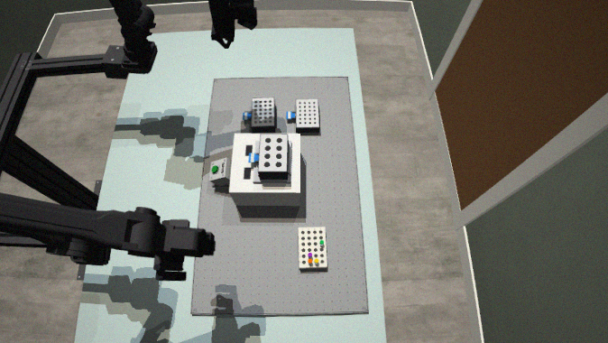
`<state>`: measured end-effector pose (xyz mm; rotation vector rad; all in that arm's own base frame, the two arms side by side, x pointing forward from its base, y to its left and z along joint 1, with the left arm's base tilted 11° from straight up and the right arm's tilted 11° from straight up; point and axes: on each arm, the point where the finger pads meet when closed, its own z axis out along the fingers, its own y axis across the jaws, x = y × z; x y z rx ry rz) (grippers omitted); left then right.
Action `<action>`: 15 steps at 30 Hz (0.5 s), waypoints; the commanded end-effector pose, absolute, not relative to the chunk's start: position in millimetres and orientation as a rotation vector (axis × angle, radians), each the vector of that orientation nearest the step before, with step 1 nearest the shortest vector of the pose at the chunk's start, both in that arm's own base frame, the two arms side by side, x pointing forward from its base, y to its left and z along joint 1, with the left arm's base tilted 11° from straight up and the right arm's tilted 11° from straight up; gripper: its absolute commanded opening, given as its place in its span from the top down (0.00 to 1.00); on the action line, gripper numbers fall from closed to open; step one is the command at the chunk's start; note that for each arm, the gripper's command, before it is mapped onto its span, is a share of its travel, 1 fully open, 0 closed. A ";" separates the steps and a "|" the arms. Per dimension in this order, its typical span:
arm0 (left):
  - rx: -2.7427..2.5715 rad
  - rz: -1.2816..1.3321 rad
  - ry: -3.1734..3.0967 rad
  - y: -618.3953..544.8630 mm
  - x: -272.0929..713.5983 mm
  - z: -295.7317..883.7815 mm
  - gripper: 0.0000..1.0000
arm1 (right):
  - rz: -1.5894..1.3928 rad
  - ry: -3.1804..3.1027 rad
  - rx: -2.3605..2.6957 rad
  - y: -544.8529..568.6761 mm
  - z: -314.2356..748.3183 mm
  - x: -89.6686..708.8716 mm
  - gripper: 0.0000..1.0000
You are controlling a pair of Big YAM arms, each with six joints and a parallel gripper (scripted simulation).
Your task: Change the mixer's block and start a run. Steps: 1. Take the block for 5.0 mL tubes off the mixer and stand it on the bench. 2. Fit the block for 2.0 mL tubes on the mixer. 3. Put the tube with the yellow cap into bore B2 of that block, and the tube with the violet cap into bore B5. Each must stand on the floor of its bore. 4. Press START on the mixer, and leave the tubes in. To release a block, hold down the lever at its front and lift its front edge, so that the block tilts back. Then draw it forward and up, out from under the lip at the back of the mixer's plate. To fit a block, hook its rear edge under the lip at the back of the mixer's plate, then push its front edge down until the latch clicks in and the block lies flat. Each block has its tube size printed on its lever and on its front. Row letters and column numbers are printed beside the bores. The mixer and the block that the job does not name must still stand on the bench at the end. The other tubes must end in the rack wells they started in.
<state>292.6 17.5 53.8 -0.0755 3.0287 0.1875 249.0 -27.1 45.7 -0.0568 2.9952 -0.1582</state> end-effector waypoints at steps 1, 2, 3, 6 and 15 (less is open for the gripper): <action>-0.125 0.170 2.958 22.3 309.9 75.4 1.00 | -0.151 2.963 -0.046 -26.1 57.1 268.0 0.00; -0.114 0.170 2.957 22.3 309.6 75.0 1.00 | -0.151 2.963 -0.046 -26.1 57.1 268.0 0.00; -0.105 0.170 2.957 22.5 309.3 74.6 1.00 | -0.151 2.963 -0.047 -26.0 57.1 268.0 0.00; -0.097 0.169 2.956 22.9 309.0 74.3 1.00 | -0.151 2.963 -0.047 -26.0 57.1 267.9 0.00; -0.049 0.170 2.975 29.3 286.7 61.6 1.00 | -0.151 2.964 -0.049 -25.7 56.9 267.6 0.00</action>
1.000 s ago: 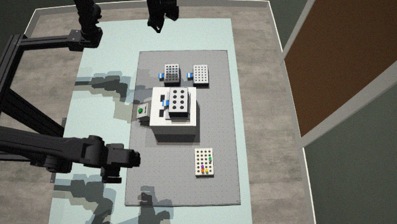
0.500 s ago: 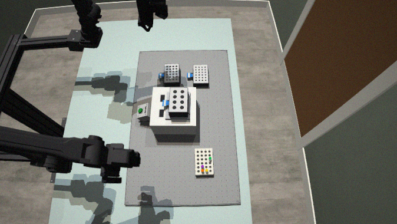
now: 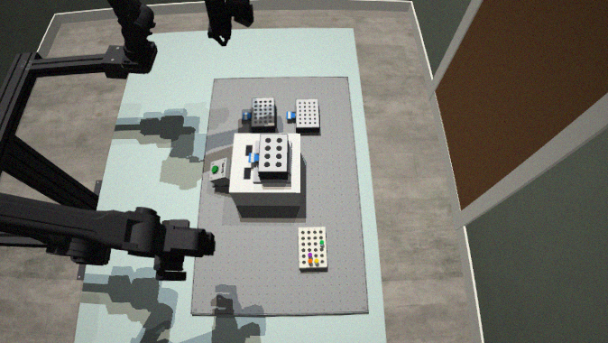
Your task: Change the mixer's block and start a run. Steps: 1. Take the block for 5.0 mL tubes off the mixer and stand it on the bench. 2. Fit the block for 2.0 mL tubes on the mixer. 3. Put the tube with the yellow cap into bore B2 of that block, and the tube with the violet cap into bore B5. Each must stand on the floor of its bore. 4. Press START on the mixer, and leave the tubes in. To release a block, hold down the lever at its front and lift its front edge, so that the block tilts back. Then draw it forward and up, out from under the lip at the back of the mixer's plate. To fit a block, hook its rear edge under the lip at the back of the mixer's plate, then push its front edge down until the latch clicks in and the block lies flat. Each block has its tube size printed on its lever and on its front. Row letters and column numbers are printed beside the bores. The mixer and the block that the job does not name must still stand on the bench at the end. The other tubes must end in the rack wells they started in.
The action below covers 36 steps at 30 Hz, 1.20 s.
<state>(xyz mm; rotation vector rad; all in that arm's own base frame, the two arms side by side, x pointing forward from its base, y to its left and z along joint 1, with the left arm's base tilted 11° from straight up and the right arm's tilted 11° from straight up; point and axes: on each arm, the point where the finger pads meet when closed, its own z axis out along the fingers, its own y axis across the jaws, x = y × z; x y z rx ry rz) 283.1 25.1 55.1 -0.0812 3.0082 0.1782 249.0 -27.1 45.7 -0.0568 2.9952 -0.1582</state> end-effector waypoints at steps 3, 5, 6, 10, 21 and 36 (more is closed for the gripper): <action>-0.034 0.170 2.957 30.7 290.7 66.4 1.00 | -0.151 2.964 -0.050 -25.5 56.9 267.5 0.00; -0.029 0.171 2.948 32.5 291.1 68.5 1.00 | -0.151 2.965 -0.050 -25.5 56.9 267.4 0.00; -0.028 0.171 2.944 33.7 290.8 69.4 1.00 | -0.151 2.965 -0.051 -25.4 56.8 267.4 0.00; -0.024 0.171 2.961 33.8 282.4 62.6 1.00 | -0.151 2.965 -0.051 -25.4 56.8 267.3 0.00; -0.012 0.175 2.951 42.3 269.9 65.5 1.00 | -0.176 2.949 -0.293 6.5 56.8 292.3 0.00; -0.064 0.187 2.940 45.0 272.4 66.0 1.00 | -0.201 2.892 -0.700 63.0 54.5 331.7 0.00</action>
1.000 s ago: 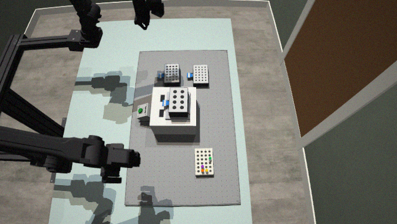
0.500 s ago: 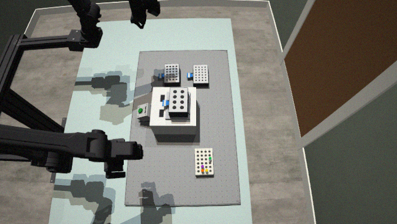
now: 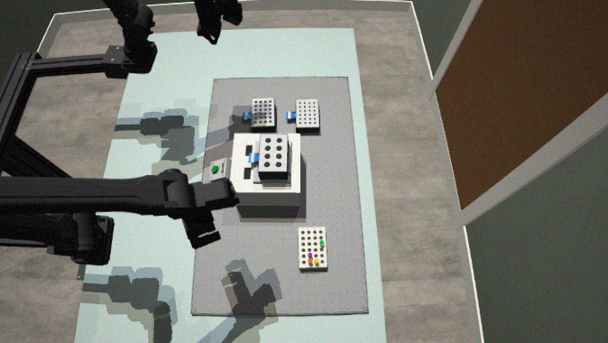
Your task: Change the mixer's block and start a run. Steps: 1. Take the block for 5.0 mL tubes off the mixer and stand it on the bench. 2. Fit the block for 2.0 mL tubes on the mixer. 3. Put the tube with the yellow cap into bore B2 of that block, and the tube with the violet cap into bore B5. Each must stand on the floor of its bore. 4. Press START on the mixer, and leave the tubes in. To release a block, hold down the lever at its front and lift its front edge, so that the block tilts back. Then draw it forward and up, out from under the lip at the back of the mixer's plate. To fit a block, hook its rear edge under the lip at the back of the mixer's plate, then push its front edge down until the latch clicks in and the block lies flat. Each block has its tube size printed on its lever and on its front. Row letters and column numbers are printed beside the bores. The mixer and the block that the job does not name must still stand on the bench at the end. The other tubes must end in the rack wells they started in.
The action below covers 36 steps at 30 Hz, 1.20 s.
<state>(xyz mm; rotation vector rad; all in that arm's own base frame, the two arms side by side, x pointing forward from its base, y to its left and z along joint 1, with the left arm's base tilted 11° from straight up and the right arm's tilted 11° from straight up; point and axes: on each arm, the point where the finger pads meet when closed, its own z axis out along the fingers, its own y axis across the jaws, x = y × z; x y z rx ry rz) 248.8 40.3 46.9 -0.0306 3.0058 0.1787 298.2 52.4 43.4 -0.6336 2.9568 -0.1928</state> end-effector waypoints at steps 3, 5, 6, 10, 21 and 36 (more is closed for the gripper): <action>-0.077 0.185 2.931 44.7 277.2 69.4 1.00 | -0.209 2.878 -0.785 74.2 54.0 338.3 0.00; -0.075 0.185 2.929 44.5 278.7 70.5 1.00 | -0.210 2.871 -0.823 79.9 53.5 340.1 0.00; -0.075 0.185 2.929 44.5 278.7 70.5 1.00 | -0.210 2.871 -0.823 79.9 53.5 340.1 0.00; -0.044 0.187 2.931 43.5 280.2 70.8 1.00 | -0.218 2.847 -0.935 97.7 52.1 347.9 0.00; 0.011 0.186 2.988 38.9 260.0 51.3 1.00 | -0.240 2.750 -1.272 140.3 52.8 375.3 0.00; -0.031 0.182 2.958 37.2 273.0 62.1 1.00 | -0.259 2.584 -1.635 193.0 52.7 412.4 0.00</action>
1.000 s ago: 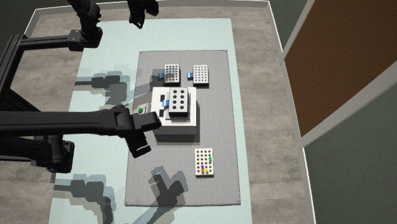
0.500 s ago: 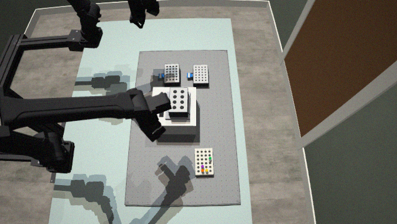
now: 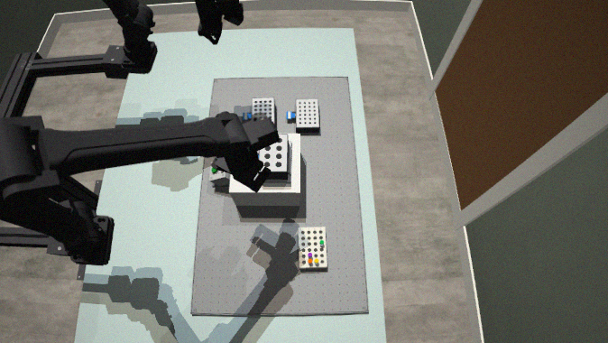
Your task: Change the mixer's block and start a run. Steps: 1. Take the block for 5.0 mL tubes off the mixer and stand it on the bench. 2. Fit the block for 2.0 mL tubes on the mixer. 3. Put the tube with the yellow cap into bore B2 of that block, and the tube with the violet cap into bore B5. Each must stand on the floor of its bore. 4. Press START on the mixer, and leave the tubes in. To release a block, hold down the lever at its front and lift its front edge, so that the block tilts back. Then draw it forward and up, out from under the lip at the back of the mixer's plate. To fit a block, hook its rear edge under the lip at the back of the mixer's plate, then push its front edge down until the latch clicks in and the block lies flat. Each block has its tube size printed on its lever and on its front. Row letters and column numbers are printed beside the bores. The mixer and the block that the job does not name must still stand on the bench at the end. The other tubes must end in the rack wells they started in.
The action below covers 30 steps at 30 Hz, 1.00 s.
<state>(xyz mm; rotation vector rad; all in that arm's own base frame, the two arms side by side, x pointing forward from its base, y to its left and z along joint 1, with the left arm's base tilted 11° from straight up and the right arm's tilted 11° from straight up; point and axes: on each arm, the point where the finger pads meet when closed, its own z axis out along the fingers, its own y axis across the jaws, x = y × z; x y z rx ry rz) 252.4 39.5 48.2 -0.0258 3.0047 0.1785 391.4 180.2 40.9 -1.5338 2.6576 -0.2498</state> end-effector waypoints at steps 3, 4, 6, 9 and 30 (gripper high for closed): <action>-0.032 0.183 2.956 37.5 273.8 62.9 1.00 | -0.261 2.549 -1.698 203.7 51.8 417.4 0.00; -0.032 0.183 2.956 37.5 273.8 62.9 1.00 | -0.261 2.549 -1.698 203.7 51.8 417.4 0.00; -0.032 0.183 2.954 37.6 274.6 63.6 1.00 | -0.255 2.534 -1.741 211.5 48.6 415.8 0.00; -0.033 0.183 2.951 37.8 275.8 64.7 1.00 | -0.259 2.479 -1.840 228.1 44.5 424.2 0.00; -0.033 0.183 2.977 37.6 264.8 55.7 1.00 | -0.264 2.093 -2.319 280.3 -15.1 468.1 0.00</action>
